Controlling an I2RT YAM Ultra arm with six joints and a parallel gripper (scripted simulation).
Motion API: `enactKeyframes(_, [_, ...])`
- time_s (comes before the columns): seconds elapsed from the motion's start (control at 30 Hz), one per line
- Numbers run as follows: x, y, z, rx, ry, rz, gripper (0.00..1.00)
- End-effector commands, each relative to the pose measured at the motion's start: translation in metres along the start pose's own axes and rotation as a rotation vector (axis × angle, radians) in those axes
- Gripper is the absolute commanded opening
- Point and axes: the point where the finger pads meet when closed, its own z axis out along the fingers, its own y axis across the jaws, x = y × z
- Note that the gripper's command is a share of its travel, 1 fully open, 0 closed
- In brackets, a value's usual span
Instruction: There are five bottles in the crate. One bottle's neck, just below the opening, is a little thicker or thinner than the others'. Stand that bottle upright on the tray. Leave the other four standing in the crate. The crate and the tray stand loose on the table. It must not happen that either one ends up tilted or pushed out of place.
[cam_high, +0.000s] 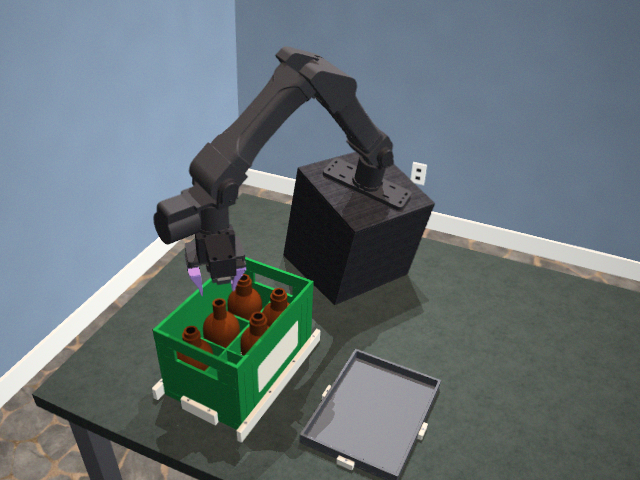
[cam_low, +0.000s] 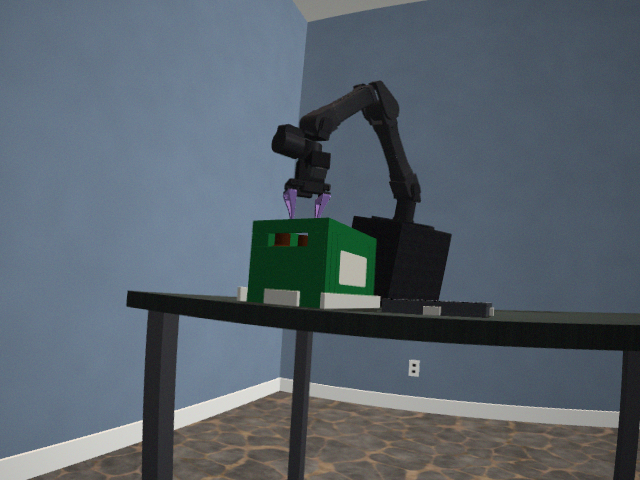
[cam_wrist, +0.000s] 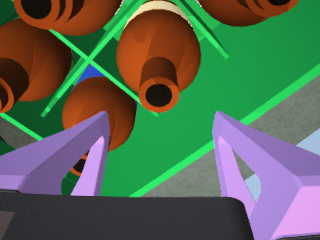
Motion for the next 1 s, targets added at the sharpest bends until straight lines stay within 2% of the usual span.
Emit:
enactKeyframes(0.0, [-0.005, -0.009, -0.03, 0.022, -0.023, -0.003, 0.61])
enactKeyframes(0.37, [-0.004, -0.009, -0.051, 0.022, -0.023, -0.003, 0.61])
enactKeyframes(0.47, [-0.004, -0.009, -0.051, 0.022, -0.023, -0.003, 0.61])
enactKeyframes(0.5, [-0.003, -0.007, -0.045, 0.007, -0.016, -0.001, 0.61])
enactKeyframes(0.93, [-0.003, -0.007, -0.047, 0.01, -0.018, -0.001, 0.61])
enactKeyframes(0.97, [-0.003, -0.007, -0.047, 0.01, -0.018, 0.0, 0.0])
